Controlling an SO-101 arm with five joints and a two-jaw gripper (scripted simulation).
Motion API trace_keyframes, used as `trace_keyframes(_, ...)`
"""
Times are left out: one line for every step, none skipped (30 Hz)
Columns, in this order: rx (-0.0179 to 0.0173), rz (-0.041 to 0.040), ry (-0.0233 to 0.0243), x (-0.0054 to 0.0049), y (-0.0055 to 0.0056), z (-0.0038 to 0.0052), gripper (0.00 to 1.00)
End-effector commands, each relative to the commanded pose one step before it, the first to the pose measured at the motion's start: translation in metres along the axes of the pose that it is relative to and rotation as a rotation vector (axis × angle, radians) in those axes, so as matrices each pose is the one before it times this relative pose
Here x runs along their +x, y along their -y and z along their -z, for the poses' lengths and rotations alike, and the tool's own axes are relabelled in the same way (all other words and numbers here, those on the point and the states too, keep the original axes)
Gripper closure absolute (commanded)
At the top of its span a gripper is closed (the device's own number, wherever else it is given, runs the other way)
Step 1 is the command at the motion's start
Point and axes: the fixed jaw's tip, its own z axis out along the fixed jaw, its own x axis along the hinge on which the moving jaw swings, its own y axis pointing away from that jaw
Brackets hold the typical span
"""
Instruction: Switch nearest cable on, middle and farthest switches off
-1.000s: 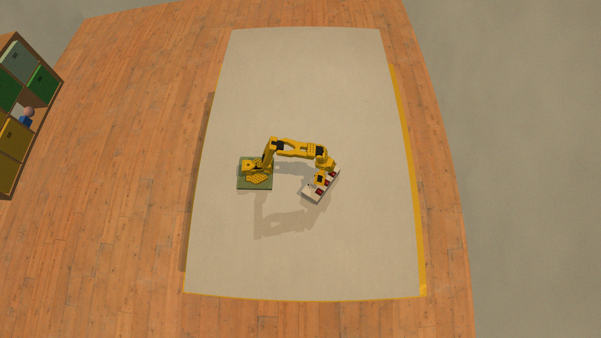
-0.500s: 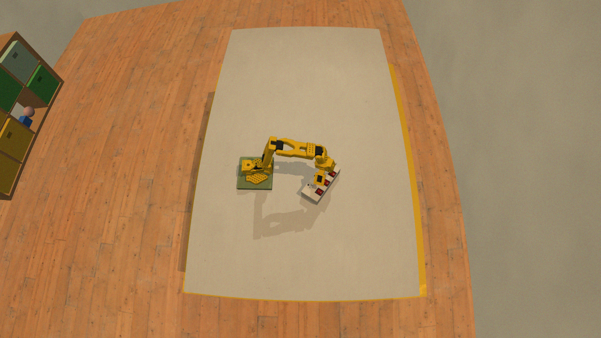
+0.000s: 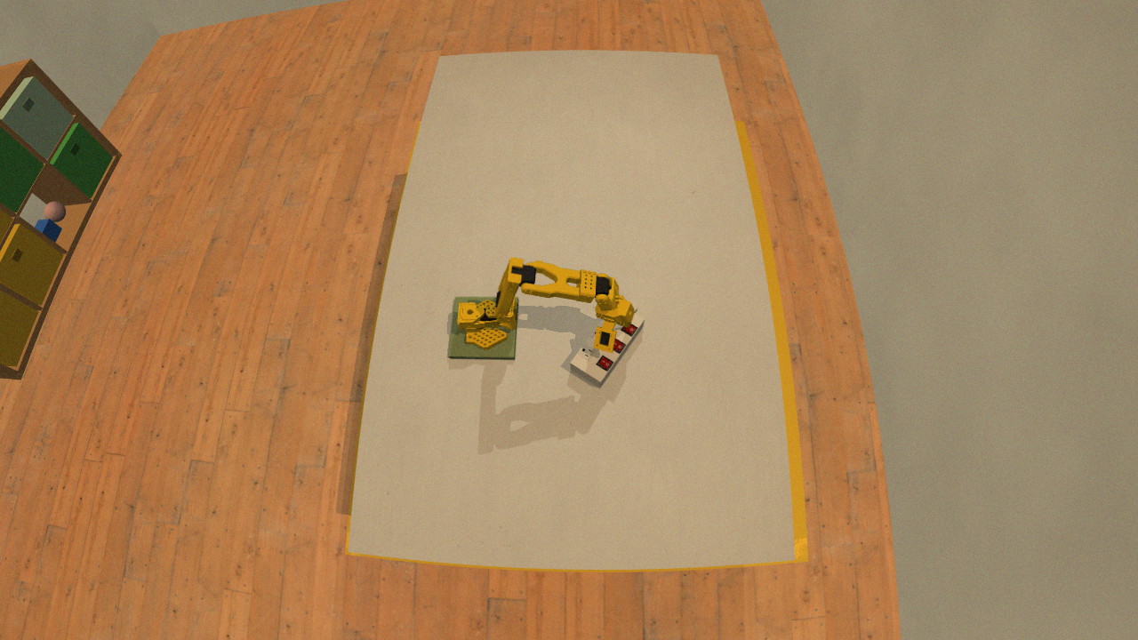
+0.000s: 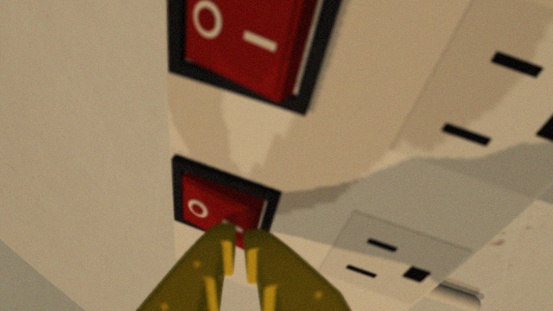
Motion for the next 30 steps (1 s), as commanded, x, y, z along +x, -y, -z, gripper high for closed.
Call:
trace_keyframes(0.12111,0.01609,0.04548,-0.00765,0.02502,-0.023415,1.00)
trace_keyframes(-0.00001,-0.00002,0.00000,-0.00007,0.00016,-0.000227,1.00)
trace_keyframes(0.00000,-0.00001,0.00000,-0.00004,0.00010,-0.000138,1.00)
trace_keyframes(-0.00001,-0.00001,0.00000,-0.00002,0.00004,-0.000058,1.00)
trace_keyframes(0.00001,0.00000,0.00000,0.00000,0.00001,-0.000010,1.00)
trace_keyframes(0.00000,0.00000,0.00000,0.00000,0.00000,0.000000,1.00)
trace_keyframes(0.00000,0.00000,0.00000,0.00000,0.00000,0.000000,1.00)
trace_keyframes(-0.00001,0.00000,0.00000,0.00000,0.00001,-0.000009,1.00)
trace_keyframes(0.00000,-0.00002,0.00000,-0.00002,0.00004,-0.000060,1.00)
trace_keyframes(-0.00001,-0.00004,0.00000,-0.00005,0.00010,-0.000139,1.00)
trace_keyframes(0.00000,-0.00006,0.00001,-0.00008,0.00016,-0.000230,1.00)
trace_keyframes(-0.00001,-0.00008,0.00001,-0.00011,0.00022,-0.000315,1.00)
trace_keyframes(0.00000,-0.00010,0.00002,-0.00013,0.00027,-0.000385,1.00)
trace_keyframes(-0.00001,-0.00011,0.00002,-0.00015,0.00031,-0.000428,1.00)
trace_keyframes(0.00000,-0.00011,0.00002,-0.00016,0.00032,-0.000444,1.00)
trace_keyframes(-0.00001,-0.00011,0.00002,-0.00015,0.00031,-0.000426,1.00)
trace_keyframes(0.00000,-0.00010,0.00002,-0.00014,0.00028,-0.000381,1.00)
trace_keyframes(-0.00001,-0.00008,0.00001,-0.00011,0.00023,-0.000310,1.00)
trace_keyframes(0.00000,-0.00006,0.00001,-0.00008,0.00017,-0.000226,1.00)
trace_keyframes(-0.00001,-0.00004,0.00000,-0.00005,0.00010,-0.000135,1.00)
trace_keyframes(0.00000,-0.00002,0.00000,-0.00002,0.00004,-0.000059,1.00)
trace_keyframes(-0.00001,0.00000,0.00000,0.00000,0.00001,-0.000009,1.00)
trace_keyframes(0.00000,0.00000,0.00000,0.00000,0.00000,0.000000,1.00)
trace_keyframes(0.00000,0.00000,0.00000,0.00000,0.00000,0.000000,1.00)
trace_keyframes(0.00001,0.00000,0.00000,0.00000,-0.00001,0.000013,1.00)
trace_keyframes(-0.00001,0.00000,0.00000,0.00003,-0.00007,0.000089,1.00)
trace_keyframes(0.00001,0.00000,0.00000,0.00007,-0.00019,0.000223,1.00)
trace_keyframes(-0.00001,0.00000,0.00000,0.00013,-0.00034,0.000406,1.00)
trace_keyframes(0.00001,0.00001,0.00000,0.00020,-0.00051,0.000620,1.00)
trace_keyframes(0.00000,0.00001,0.00000,0.00027,-0.00070,0.000861,1.00)
